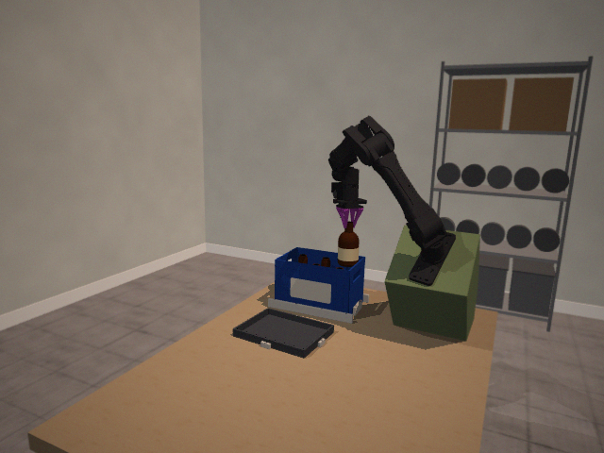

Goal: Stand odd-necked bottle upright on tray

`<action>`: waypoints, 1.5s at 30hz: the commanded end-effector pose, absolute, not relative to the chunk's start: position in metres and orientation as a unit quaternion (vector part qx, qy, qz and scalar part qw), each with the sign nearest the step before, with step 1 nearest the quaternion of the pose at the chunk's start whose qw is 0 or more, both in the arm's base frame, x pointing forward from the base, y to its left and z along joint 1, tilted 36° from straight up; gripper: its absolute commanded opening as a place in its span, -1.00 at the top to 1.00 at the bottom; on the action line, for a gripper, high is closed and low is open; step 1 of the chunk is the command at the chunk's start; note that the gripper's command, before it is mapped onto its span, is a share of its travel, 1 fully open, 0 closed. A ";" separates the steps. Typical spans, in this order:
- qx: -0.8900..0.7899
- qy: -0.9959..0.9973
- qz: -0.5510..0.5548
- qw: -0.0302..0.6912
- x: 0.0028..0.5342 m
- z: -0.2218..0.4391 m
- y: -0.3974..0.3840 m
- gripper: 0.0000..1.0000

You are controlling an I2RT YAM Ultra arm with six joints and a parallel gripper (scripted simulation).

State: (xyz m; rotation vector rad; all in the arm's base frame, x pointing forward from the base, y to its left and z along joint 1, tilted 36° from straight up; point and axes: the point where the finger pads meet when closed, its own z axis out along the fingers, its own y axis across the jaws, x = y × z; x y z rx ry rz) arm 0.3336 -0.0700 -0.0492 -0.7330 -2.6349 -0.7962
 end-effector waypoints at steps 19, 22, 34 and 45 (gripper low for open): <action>-0.260 -0.920 -0.272 0.113 0.345 -0.016 -0.100 1.00; -0.260 -0.920 -0.272 0.113 0.345 -0.015 -0.100 1.00; -0.260 -0.920 -0.272 0.112 0.345 -0.015 -0.101 1.00; -0.260 -0.920 -0.272 0.110 0.346 -0.015 -0.101 1.00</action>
